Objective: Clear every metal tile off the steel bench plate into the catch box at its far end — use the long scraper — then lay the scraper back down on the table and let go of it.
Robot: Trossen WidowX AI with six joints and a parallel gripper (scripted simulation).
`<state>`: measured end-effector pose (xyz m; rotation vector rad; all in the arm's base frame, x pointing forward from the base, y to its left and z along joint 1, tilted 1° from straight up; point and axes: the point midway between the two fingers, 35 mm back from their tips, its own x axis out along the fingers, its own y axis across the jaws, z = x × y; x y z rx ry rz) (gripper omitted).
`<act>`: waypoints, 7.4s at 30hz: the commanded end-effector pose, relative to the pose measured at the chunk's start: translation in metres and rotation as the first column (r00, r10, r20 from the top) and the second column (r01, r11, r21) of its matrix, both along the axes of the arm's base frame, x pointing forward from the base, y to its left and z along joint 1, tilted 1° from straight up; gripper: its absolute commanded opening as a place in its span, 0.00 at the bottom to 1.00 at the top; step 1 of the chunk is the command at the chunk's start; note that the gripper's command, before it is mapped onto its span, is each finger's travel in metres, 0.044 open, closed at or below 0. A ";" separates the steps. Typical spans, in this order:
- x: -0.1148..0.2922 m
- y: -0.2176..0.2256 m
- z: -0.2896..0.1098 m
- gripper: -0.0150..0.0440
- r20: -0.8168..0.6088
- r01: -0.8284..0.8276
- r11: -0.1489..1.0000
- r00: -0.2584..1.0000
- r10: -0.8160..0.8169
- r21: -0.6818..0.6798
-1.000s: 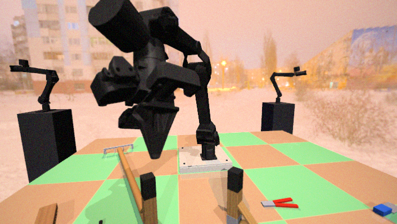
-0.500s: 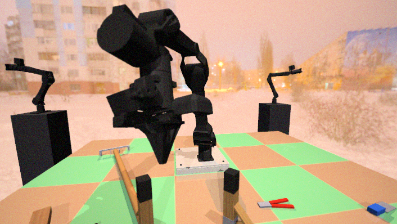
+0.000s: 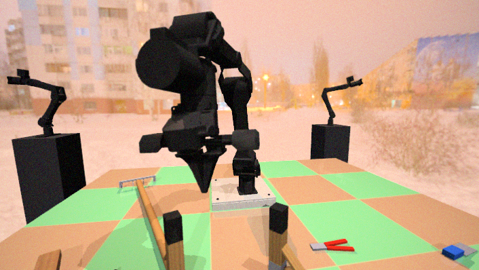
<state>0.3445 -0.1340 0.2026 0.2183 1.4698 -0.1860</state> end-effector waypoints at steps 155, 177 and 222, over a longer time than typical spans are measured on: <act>-0.005 -0.126 -0.102 0.25 -0.074 -0.184 0.982 0.981 0.181 -0.044; -0.014 -0.160 -0.103 0.25 -0.075 -0.185 0.982 0.981 0.181 -0.047; 0.041 -0.104 -0.075 0.25 -0.035 -0.281 0.958 0.960 0.279 -0.055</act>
